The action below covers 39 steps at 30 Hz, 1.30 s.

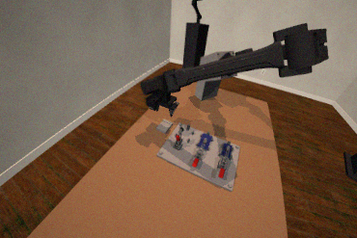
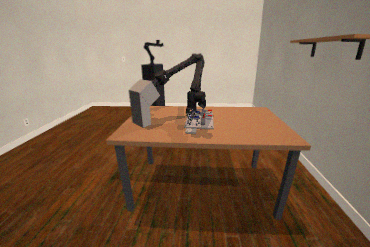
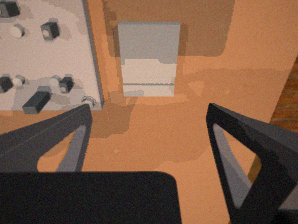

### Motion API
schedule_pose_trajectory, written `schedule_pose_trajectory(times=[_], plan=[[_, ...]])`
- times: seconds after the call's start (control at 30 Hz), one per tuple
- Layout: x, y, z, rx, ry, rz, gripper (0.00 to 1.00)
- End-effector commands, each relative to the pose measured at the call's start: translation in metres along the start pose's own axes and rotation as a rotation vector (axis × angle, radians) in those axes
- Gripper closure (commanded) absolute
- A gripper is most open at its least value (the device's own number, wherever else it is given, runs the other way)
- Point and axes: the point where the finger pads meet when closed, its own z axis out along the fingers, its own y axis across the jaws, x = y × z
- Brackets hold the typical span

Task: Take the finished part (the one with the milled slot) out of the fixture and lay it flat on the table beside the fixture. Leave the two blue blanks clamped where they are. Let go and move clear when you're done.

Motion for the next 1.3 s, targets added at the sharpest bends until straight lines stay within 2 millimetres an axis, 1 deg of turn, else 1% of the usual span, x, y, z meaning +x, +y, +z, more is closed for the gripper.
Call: schedule_pose_trajectory(times=[0.0, 0.7, 0.93, 1.1, 1.17, 1.27], plan=[[0.002, -0.011, -0.013, 0.013, -0.024, 0.036, 0.15], [0.001, -0.01, -0.015, 0.012, -0.023, 0.03, 0.15], [-0.014, -0.008, -0.03, 0.02, -0.039, -0.008, 0.15], [-0.014, -0.008, -0.045, 0.021, -0.04, -0.009, 0.15], [-0.014, -0.008, -0.045, 0.021, -0.04, -0.009, 0.15], [-0.014, -0.008, -0.057, 0.023, -0.04, -0.01, 0.15]])
